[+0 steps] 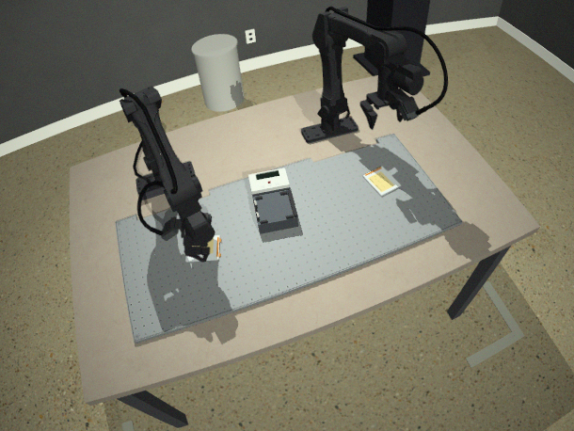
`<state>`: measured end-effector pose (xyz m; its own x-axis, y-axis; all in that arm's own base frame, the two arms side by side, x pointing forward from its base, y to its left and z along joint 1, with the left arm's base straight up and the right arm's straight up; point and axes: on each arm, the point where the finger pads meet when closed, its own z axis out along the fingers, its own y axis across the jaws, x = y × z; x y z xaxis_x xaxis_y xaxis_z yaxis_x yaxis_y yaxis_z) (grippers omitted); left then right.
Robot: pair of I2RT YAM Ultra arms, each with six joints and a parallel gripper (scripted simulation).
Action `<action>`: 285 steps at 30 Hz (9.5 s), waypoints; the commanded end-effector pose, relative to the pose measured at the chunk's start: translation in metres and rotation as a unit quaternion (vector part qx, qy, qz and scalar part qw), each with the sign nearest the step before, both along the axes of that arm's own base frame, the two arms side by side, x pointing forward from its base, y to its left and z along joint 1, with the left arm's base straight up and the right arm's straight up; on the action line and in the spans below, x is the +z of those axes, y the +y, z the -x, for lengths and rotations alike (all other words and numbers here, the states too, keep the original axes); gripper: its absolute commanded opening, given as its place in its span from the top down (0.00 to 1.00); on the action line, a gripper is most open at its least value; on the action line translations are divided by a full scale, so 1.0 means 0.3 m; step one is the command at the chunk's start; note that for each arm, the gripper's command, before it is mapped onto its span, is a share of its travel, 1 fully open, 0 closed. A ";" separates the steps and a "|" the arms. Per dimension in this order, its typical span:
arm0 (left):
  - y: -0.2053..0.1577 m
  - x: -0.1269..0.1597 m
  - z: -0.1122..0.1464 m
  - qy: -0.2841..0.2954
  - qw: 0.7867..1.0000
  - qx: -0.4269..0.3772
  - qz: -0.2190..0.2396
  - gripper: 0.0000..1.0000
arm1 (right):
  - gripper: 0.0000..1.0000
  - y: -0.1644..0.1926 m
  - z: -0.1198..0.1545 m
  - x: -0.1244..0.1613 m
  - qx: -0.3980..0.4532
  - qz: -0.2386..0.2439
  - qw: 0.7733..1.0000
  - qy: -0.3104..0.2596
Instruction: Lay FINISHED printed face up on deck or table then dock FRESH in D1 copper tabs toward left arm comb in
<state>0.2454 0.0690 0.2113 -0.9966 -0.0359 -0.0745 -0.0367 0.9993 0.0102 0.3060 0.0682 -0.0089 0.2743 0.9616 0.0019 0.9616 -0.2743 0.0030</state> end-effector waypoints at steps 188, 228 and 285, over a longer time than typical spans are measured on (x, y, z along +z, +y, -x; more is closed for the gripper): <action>0.012 0.051 -0.004 0.009 1.000 0.003 0.001 0.00 | 0.02 0.007 -0.037 0.098 -0.001 -0.005 1.000 -0.023; 0.012 0.051 -0.004 0.009 1.000 0.003 0.001 0.00 | 0.02 0.007 -0.037 0.125 -0.001 -0.005 1.000 -0.023; 0.012 0.051 -0.004 0.009 1.000 0.003 0.001 0.00 | 0.02 0.002 -0.020 0.284 -0.001 -0.003 1.000 -0.018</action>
<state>0.2454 0.0690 0.2113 -0.9966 -0.0358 -0.0745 -0.0367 0.9993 0.0102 0.3072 0.0685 0.0579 0.2757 0.9612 0.0020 0.9612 -0.2757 0.0023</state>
